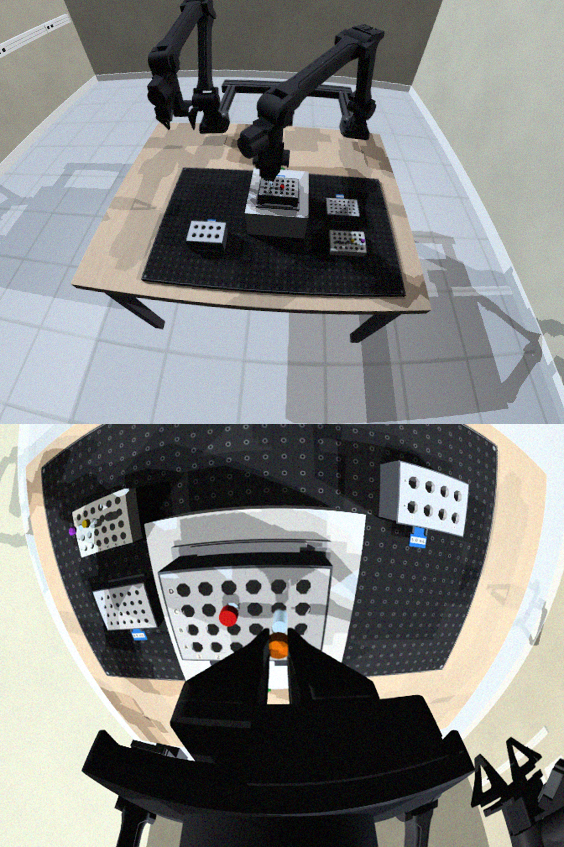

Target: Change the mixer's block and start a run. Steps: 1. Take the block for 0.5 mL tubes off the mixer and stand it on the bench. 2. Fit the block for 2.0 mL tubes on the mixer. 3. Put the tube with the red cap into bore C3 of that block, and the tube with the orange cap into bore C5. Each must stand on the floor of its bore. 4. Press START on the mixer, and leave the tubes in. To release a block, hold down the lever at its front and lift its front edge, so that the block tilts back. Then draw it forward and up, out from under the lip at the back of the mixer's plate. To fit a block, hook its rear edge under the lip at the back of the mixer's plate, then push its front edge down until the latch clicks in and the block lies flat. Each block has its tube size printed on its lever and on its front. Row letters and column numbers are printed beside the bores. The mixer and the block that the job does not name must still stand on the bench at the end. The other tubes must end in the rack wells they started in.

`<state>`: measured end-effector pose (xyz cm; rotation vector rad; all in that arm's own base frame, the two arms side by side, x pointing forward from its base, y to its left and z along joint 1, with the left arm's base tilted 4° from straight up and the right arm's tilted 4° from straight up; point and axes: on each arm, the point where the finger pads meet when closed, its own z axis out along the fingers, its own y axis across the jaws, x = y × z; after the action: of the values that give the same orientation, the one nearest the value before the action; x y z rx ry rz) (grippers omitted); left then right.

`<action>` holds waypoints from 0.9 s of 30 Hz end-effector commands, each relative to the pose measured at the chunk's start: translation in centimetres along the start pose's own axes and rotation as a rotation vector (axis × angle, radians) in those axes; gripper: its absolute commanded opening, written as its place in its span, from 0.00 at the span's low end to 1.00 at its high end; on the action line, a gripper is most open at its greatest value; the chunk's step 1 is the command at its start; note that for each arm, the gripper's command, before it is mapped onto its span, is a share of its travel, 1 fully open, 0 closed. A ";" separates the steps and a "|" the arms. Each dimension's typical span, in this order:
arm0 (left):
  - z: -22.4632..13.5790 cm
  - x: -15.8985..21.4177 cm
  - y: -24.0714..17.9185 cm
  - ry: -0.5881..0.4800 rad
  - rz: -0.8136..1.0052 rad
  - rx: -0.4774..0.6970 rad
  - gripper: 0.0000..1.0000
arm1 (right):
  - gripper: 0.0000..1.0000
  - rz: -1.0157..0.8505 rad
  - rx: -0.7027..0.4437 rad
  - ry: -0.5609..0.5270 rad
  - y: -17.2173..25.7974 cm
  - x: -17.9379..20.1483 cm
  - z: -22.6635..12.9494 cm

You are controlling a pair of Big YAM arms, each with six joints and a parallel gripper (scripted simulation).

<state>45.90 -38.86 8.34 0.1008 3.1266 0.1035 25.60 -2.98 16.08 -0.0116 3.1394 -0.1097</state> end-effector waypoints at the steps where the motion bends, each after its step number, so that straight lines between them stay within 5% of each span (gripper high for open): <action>1: 1.0 -0.5 -1.0 -0.004 0.007 0.001 0.09 | 1.00 0.007 0.001 -0.022 0.0 -0.6 -0.6; 27: 1.4 -0.2 -0.7 0.006 0.006 -0.006 0.09 | 1.00 0.010 0.006 -0.082 -0.3 -2.5 -2.9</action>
<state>45.92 -38.88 8.34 0.1007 3.1259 0.1024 25.61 -2.98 16.09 -0.0116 3.1390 -0.1097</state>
